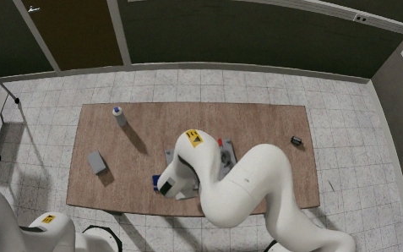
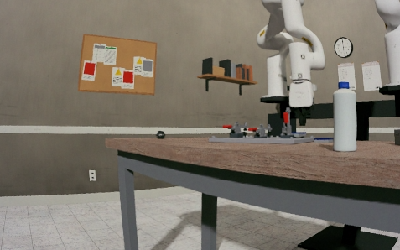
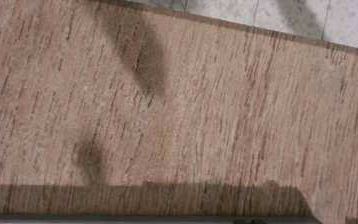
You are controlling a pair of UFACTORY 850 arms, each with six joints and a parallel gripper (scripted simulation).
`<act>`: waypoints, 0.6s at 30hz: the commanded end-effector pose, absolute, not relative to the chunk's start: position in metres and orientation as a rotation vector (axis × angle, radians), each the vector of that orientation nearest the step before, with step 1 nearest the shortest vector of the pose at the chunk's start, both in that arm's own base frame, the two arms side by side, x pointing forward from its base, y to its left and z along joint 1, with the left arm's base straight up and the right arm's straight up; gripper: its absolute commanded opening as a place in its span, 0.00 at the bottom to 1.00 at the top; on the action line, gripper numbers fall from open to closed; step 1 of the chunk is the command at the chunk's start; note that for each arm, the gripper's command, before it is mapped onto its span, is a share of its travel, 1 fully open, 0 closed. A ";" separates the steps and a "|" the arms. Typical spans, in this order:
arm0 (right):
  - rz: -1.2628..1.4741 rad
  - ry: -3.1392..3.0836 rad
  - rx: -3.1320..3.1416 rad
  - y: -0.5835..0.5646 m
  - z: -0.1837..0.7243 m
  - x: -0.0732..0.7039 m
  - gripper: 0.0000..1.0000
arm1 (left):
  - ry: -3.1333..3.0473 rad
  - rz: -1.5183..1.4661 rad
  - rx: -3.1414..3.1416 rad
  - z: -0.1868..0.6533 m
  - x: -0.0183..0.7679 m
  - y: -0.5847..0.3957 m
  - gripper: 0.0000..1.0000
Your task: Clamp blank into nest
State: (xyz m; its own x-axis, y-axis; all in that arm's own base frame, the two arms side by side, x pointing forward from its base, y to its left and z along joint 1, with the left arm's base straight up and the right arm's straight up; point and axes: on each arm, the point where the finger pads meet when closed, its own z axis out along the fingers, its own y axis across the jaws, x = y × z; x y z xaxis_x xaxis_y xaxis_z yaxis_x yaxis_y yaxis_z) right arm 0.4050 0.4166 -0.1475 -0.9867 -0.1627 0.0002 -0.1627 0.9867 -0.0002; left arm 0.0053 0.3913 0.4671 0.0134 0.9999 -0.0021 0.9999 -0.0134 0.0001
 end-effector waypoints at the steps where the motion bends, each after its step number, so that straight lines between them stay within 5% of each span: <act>1: -0.002 -3.132 0.256 0.421 -0.147 0.409 0.00 | 2.207 0.000 2.236 0.468 0.005 0.392 1.00; 18: -0.002 -3.133 0.256 0.459 -0.147 0.443 0.00 | 2.207 0.000 2.236 0.468 0.005 0.392 1.00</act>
